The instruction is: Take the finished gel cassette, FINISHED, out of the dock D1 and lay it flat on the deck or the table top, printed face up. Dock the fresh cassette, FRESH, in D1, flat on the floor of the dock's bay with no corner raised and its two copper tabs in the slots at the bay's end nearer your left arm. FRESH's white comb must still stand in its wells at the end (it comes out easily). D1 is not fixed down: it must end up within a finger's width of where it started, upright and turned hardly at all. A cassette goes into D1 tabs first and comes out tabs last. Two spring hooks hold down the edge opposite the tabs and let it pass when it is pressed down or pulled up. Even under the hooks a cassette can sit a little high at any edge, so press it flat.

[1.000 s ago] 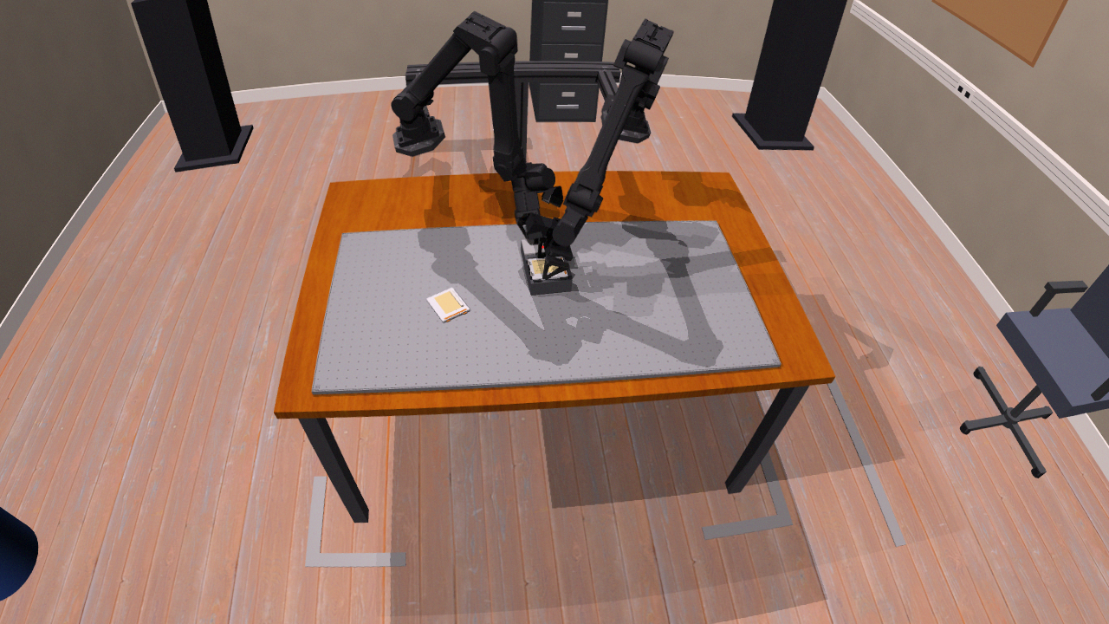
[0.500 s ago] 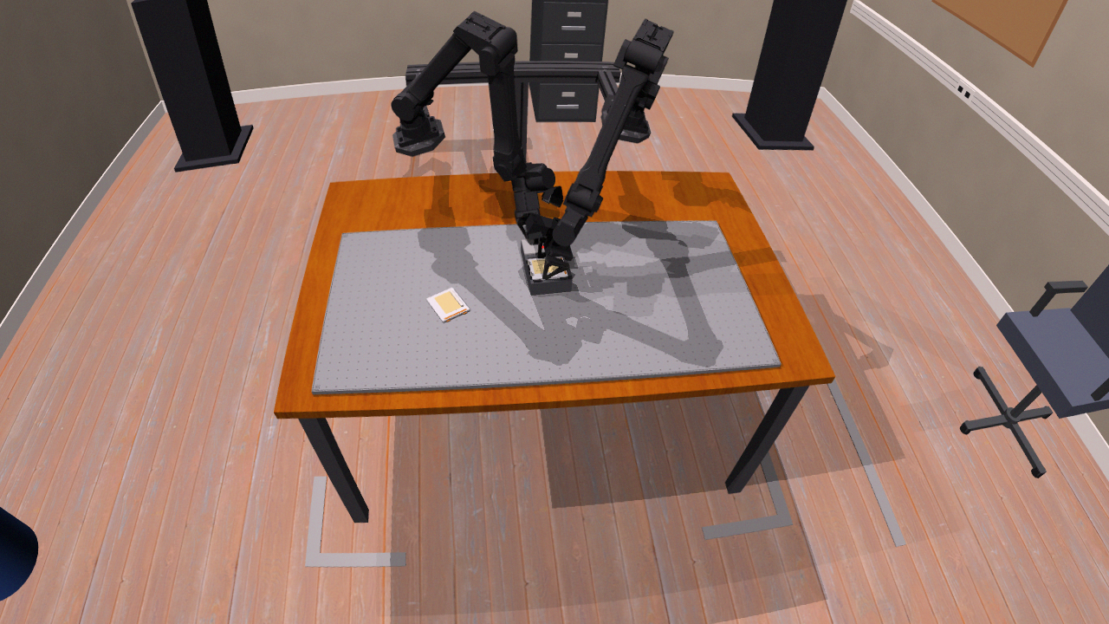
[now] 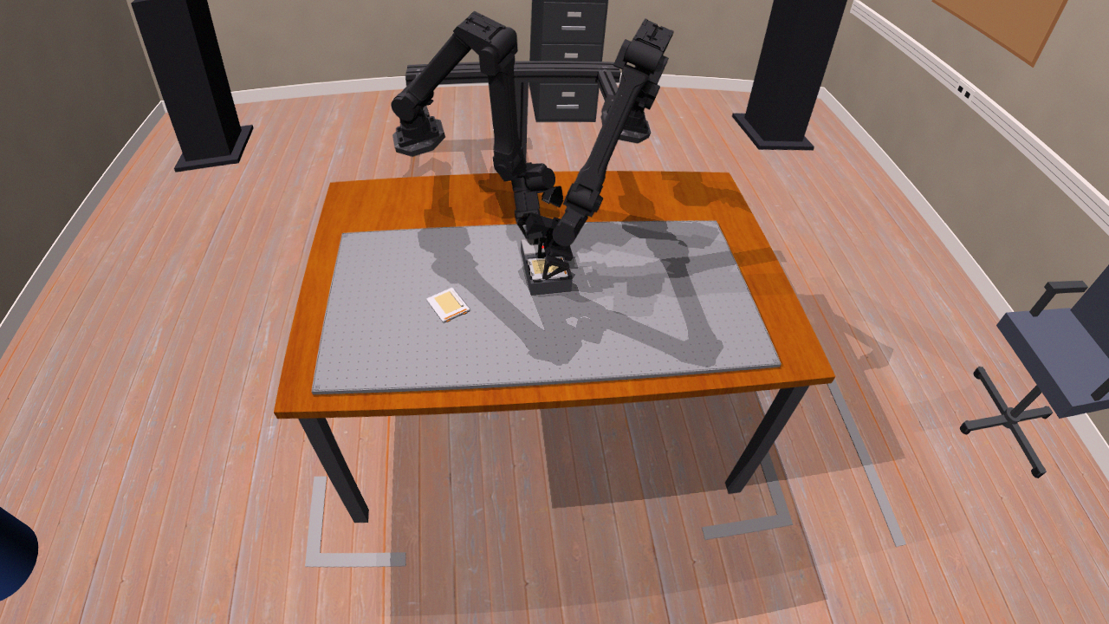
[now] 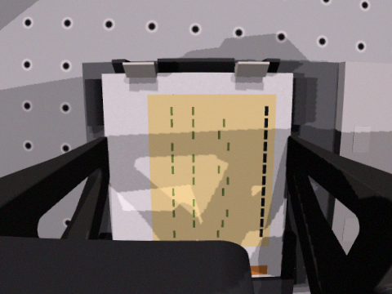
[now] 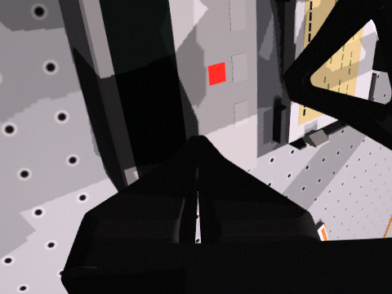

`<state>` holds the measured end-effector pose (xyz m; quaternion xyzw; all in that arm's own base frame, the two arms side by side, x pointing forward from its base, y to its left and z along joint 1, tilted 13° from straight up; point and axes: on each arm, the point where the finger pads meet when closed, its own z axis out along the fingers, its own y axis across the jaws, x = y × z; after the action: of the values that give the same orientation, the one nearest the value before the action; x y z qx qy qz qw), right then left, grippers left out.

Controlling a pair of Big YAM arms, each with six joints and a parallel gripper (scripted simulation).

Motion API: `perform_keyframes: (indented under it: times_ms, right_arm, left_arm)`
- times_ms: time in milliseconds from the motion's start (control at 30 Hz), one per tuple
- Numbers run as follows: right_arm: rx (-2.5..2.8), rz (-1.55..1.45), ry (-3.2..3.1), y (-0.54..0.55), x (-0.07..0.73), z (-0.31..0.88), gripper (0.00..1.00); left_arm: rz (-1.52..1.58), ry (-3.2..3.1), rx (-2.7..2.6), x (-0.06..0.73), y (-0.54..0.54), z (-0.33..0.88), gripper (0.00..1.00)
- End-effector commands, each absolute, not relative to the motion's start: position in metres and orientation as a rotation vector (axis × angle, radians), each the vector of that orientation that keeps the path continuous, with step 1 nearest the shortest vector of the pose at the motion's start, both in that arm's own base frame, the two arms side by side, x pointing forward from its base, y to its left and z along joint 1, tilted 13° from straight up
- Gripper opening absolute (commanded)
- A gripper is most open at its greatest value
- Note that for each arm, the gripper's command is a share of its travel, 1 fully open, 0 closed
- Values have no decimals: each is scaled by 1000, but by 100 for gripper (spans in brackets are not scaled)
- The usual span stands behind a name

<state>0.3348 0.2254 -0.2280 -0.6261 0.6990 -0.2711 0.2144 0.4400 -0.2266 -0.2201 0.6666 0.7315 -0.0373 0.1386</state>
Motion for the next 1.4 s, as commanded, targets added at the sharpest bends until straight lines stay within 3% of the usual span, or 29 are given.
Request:
perform_keyframes:
  times_ms: [0, 1367]
  right_arm:
    - [-1864, -764, 2017, 184, 307, -282, 0]
    - [-1864, -764, 2017, 184, 307, -282, 0]
  left_arm:
    - [-108, 2105, 1923, 443, -228, -216, 0]
    - [-169, 2062, 1893, 442, -227, -212, 0]
